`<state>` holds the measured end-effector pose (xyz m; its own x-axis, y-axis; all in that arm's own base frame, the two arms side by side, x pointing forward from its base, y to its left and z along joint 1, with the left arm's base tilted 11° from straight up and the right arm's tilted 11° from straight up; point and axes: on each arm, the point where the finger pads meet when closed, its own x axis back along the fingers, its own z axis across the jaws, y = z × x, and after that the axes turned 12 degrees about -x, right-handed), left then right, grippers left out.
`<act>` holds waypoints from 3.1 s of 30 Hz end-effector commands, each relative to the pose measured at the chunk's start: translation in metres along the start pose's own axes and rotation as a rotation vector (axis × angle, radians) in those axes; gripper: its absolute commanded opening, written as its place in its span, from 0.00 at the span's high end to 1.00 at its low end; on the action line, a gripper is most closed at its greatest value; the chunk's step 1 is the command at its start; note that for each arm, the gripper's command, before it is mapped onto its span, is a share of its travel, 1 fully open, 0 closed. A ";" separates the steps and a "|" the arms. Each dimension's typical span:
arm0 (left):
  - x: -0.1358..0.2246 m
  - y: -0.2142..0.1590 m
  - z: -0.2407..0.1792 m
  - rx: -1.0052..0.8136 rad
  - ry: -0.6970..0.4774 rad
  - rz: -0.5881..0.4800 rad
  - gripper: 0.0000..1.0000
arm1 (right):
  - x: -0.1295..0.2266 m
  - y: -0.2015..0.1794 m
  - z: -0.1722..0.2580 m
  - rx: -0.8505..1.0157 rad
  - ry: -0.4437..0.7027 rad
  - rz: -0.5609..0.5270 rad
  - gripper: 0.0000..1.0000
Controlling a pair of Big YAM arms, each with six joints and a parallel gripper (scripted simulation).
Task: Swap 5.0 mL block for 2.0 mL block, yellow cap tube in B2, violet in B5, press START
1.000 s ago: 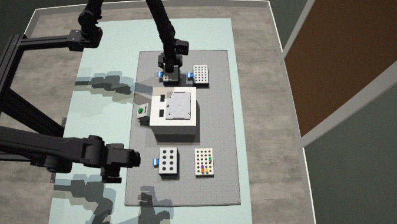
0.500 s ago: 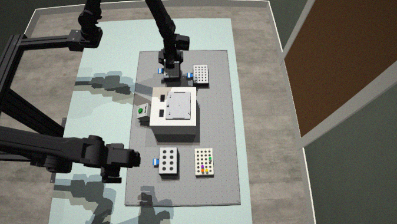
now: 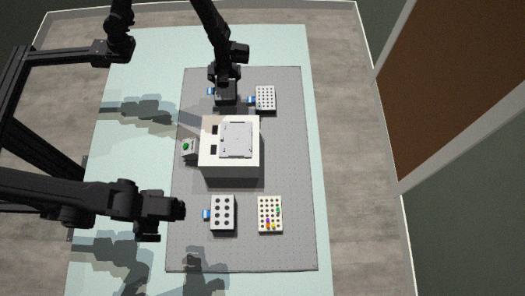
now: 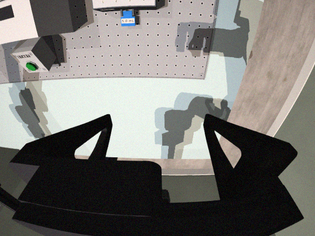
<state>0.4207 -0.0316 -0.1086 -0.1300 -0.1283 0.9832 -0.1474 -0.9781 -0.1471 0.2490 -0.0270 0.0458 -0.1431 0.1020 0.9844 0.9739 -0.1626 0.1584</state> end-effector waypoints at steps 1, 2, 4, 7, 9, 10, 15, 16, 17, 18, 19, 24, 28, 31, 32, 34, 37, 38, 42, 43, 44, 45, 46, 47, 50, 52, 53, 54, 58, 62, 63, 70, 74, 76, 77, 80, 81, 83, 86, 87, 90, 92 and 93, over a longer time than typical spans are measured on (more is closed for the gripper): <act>0.038 0.001 0.036 0.021 0.092 -0.005 1.00 | 0.006 0.012 -0.001 -0.016 0.004 -0.034 0.00; 0.038 0.001 0.036 0.021 0.092 -0.005 1.00 | 0.006 0.012 -0.001 -0.016 0.004 -0.034 0.00; 0.035 0.002 0.034 0.014 0.082 -0.009 1.00 | 0.006 0.012 -0.001 -0.016 0.004 -0.034 0.00; 0.037 0.005 0.031 0.001 0.071 -0.014 1.00 | 0.006 0.011 -0.001 -0.016 0.004 -0.033 0.00; 0.040 0.007 0.031 -0.001 0.069 -0.016 1.00 | 0.006 0.011 -0.001 -0.015 0.004 -0.033 0.00; 0.044 0.007 0.033 -0.001 0.076 -0.016 1.00 | 0.006 0.011 -0.001 -0.015 0.004 -0.033 0.00; 0.054 0.008 0.043 0.004 0.109 -0.016 1.00 | 0.006 0.011 -0.001 -0.015 0.004 -0.033 0.00; 0.054 0.008 0.044 0.005 0.112 -0.016 1.00 | 0.006 0.011 -0.001 -0.015 0.004 -0.033 0.00; 0.052 0.009 0.044 0.005 0.111 -0.016 1.00 | 0.006 0.011 -0.001 -0.015 0.004 -0.033 0.00; 0.049 0.009 0.044 0.004 0.110 -0.016 1.00 | 0.006 0.011 -0.001 -0.015 0.004 -0.033 0.00; 0.049 0.009 0.044 0.004 0.110 -0.016 1.00 | 0.006 0.011 -0.001 -0.015 0.004 -0.033 0.00; 0.042 0.002 0.044 0.020 0.103 -0.013 1.00 | 0.006 0.011 -0.001 -0.015 0.004 -0.033 0.00; 0.042 0.006 0.040 0.018 0.079 -0.002 1.00 | 0.006 0.011 -0.001 -0.014 0.004 -0.033 0.00; 0.049 0.013 0.041 0.012 0.074 -0.004 1.00 | 0.006 0.011 -0.001 -0.014 0.004 -0.033 0.00; 0.053 0.015 0.043 0.010 0.078 -0.009 1.00 | 0.006 0.011 -0.001 -0.014 0.004 -0.033 0.00; 0.060 0.020 0.046 0.008 0.087 -0.014 1.00 | 0.006 0.011 -0.001 -0.014 0.004 -0.033 0.00; 0.064 0.021 0.048 0.008 0.093 -0.015 1.00 | 0.006 0.011 -0.001 -0.014 0.004 -0.033 0.00; 0.067 0.018 0.051 0.014 0.104 -0.014 1.00 | 0.006 0.011 -0.001 -0.014 0.004 -0.033 0.00; 0.078 0.015 0.056 0.031 0.112 -0.008 1.00 | 0.006 0.010 -0.001 -0.014 0.004 -0.033 0.00; 0.080 0.017 0.058 0.030 0.114 -0.009 1.00 | 0.006 0.010 -0.001 -0.014 0.004 -0.033 0.00; 0.082 0.019 0.058 0.029 0.114 -0.008 1.00 | 0.006 0.010 -0.001 -0.014 0.004 -0.033 0.00; 0.083 0.021 0.059 0.027 0.114 -0.006 1.00 | 0.006 0.010 -0.001 -0.014 0.004 -0.033 0.00; 0.084 0.023 0.059 0.025 0.113 -0.006 1.00 | 0.006 0.010 -0.001 -0.014 0.004 -0.033 0.00; 0.084 0.025 0.059 0.022 0.109 -0.007 1.00 | 0.006 0.010 -0.001 -0.014 0.004 -0.033 0.00; 0.084 0.033 0.054 0.012 0.095 -0.009 1.00 | 0.006 0.010 -0.001 -0.013 0.004 -0.032 0.00; 0.086 0.035 0.050 0.005 0.089 -0.009 1.00 | 0.006 0.010 -0.001 -0.013 0.004 -0.032 0.00; 0.086 0.035 0.050 0.005 0.089 -0.009 1.00 | 0.006 0.010 -0.001 -0.013 0.004 -0.032 0.00; 0.086 0.035 0.050 0.005 0.089 -0.009 1.00 | 0.006 0.010 -0.001 -0.013 0.004 -0.032 0.00; 0.092 0.028 0.050 0.024 0.093 -0.004 1.00 | 0.006 0.010 -0.001 -0.013 0.004 -0.032 0.00; 0.102 0.035 0.058 0.026 0.103 -0.021 1.00 | 0.006 0.010 -0.001 -0.013 0.004 -0.032 0.00; 0.105 0.037 0.060 0.025 0.105 -0.021 1.00 | 0.006 0.010 -0.001 -0.013 0.003 -0.032 0.00; 0.108 0.051 0.066 0.013 0.107 -0.016 1.00 | 0.006 0.010 -0.001 -0.012 0.003 -0.032 0.00; 0.114 0.045 0.065 0.016 0.104 -0.009 1.00 | 0.006 0.009 -0.001 -0.012 0.003 -0.032 0.00; 0.117 0.045 0.064 0.021 0.101 -0.008 1.00 | 0.006 0.009 -0.001 -0.012 0.003 -0.032 0.00; 0.120 0.047 0.065 0.021 0.105 -0.010 1.00 | 0.006 0.009 -0.001 -0.012 0.003 -0.032 0.00; 0.128 0.055 0.070 0.019 0.114 -0.026 1.00 | 0.006 0.009 -0.001 -0.012 0.003 -0.032 0.00; 0.131 0.057 0.072 0.018 0.118 -0.028 1.00 | 0.006 0.009 -0.001 -0.012 0.003 -0.032 0.00; 0.136 0.061 0.075 0.016 0.124 -0.029 1.00 | 0.006 0.009 -0.001 -0.012 0.003 -0.032 0.00; 0.140 0.065 0.078 0.016 0.129 -0.021 1.00 | 0.006 0.009 -0.001 -0.012 0.003 -0.032 0.00; 0.140 0.065 0.078 0.016 0.129 -0.021 1.00 | 0.006 0.009 -0.001 -0.012 0.003 -0.032 0.00; 0.133 0.060 0.071 0.017 0.106 -0.012 1.00 | 0.006 0.009 -0.001 -0.011 0.003 -0.032 0.00; 0.130 0.058 0.065 0.023 0.086 -0.008 1.00 | 0.006 0.009 -0.001 -0.011 0.003 -0.031 0.00; 0.130 0.060 0.064 0.022 0.082 -0.008 1.00 | 0.006 0.009 -0.001 -0.011 0.003 -0.031 0.00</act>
<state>0.4329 -0.1016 -0.0198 -0.1368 -0.1316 0.9818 -0.1454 -0.9777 -0.1513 0.2490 -0.0270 0.0458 -0.1431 0.1020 0.9844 0.9739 -0.1626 0.1584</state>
